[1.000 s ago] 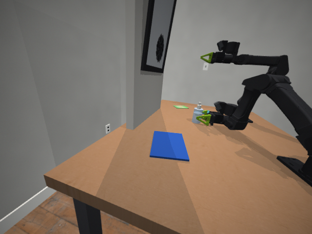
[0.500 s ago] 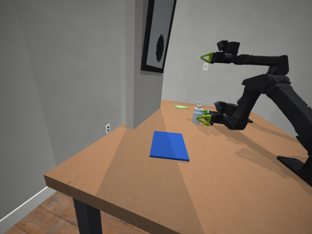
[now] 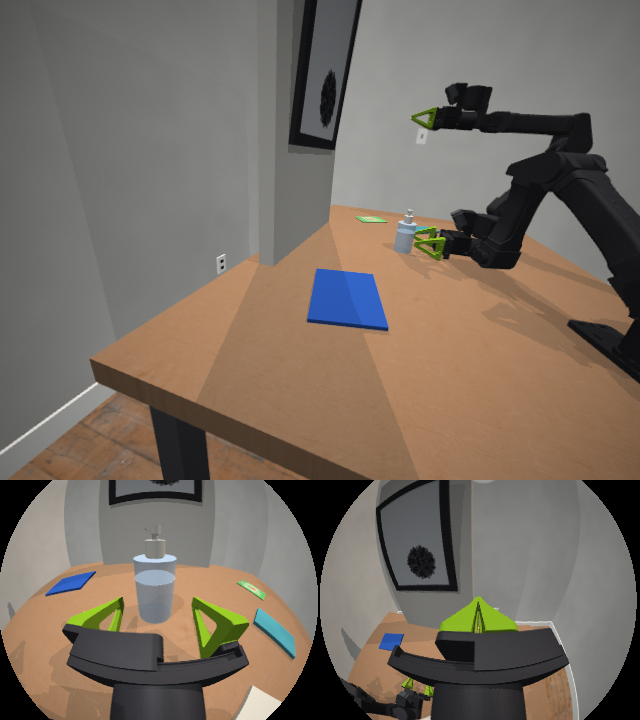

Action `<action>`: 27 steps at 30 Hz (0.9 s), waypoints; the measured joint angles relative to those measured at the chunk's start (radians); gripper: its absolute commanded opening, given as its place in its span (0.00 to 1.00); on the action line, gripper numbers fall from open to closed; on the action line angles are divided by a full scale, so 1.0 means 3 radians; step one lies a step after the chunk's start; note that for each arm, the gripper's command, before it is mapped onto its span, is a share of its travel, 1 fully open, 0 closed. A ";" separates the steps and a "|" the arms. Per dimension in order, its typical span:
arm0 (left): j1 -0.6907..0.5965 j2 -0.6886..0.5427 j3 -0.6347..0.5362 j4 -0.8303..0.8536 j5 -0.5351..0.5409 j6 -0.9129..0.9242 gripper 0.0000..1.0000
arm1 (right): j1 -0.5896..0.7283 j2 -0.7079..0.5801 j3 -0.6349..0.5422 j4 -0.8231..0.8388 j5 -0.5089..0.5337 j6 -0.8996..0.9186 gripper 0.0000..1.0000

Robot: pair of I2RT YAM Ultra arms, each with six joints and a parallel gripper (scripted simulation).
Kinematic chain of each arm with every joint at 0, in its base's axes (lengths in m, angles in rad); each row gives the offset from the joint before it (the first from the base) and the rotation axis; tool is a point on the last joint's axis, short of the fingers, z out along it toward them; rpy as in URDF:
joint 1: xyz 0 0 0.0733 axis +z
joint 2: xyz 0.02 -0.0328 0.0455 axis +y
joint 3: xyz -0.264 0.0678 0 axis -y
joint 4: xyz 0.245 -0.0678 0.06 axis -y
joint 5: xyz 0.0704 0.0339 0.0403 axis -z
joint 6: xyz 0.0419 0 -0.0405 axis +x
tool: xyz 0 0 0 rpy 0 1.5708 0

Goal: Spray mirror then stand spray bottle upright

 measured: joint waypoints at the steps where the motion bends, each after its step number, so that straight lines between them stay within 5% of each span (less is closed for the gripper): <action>1: -0.0032 -0.0004 -0.0014 0.0009 -0.0024 0.0000 0.96 | 0.0000 0.0000 0.0000 0.0000 0.0000 0.0000 0.00; 15: -0.0223 -0.0027 -0.0088 0.0117 -0.0254 0.0029 0.96 | 0.0000 0.0000 0.0000 0.0000 0.0000 0.0000 0.00; 27: -0.0233 -0.0170 -0.0109 0.0043 0.0020 0.0064 0.96 | 0.0000 0.0000 0.0000 0.0000 0.0000 0.0000 0.00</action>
